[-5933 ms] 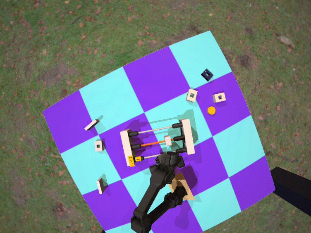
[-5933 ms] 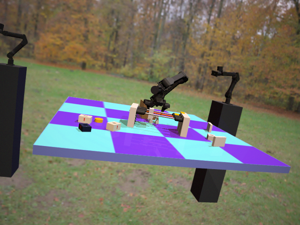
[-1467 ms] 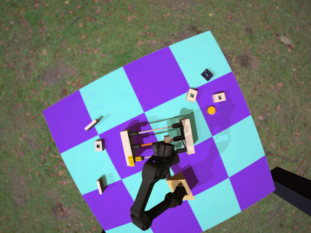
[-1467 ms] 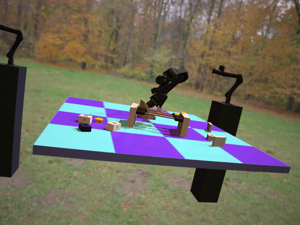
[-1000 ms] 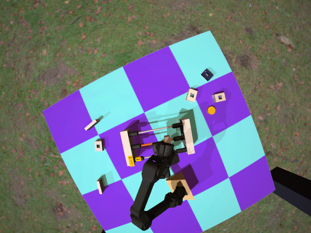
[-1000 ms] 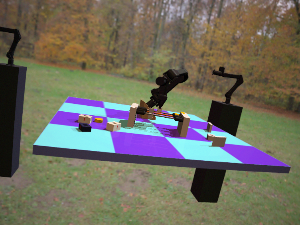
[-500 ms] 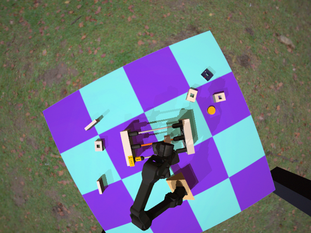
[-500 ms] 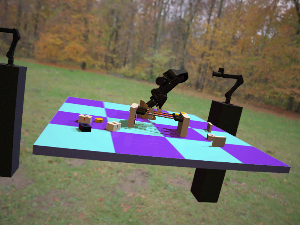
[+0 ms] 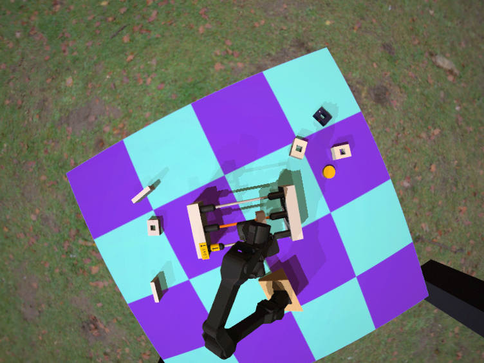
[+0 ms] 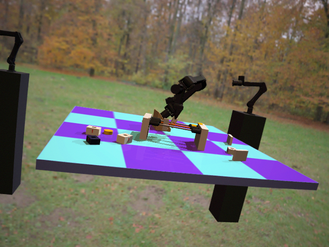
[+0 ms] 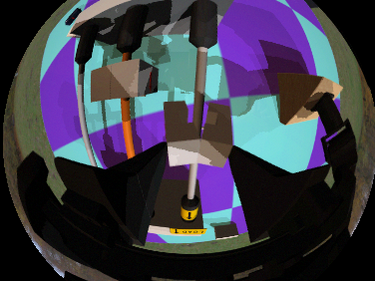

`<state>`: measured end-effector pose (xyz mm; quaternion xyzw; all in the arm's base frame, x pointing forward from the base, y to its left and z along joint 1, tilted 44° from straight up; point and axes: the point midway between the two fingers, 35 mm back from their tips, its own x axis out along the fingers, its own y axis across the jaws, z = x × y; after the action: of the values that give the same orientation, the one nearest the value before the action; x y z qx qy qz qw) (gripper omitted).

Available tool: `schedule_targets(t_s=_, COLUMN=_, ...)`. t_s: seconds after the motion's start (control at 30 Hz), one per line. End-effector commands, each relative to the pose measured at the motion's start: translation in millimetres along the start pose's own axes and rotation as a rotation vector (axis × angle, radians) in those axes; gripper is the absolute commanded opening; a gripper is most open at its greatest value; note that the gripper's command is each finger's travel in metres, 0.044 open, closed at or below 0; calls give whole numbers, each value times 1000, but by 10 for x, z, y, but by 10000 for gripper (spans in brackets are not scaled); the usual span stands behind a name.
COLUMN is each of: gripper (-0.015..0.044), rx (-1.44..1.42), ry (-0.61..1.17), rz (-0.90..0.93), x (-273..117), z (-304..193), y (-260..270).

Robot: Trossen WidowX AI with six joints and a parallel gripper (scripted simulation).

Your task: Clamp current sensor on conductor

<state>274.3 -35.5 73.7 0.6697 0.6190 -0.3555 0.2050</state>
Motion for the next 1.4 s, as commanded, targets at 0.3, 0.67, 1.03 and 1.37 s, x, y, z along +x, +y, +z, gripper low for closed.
schedule_targets(t_s=0.3, gripper=131, rx=-2, ry=-1, rz=-1, x=-2, z=2, y=0)
schedule_targets(t_s=0.67, gripper=420, rx=-2, ry=-1, rz=-1, x=-2, z=2, y=0)
schedule_targets(t_s=1.03, gripper=440, rx=-2, ry=1, rz=4, x=156, z=7, y=4)
schedule_targets(t_s=1.37, gripper=440, rx=-2, ry=4, rz=9, x=365, z=10, y=2)
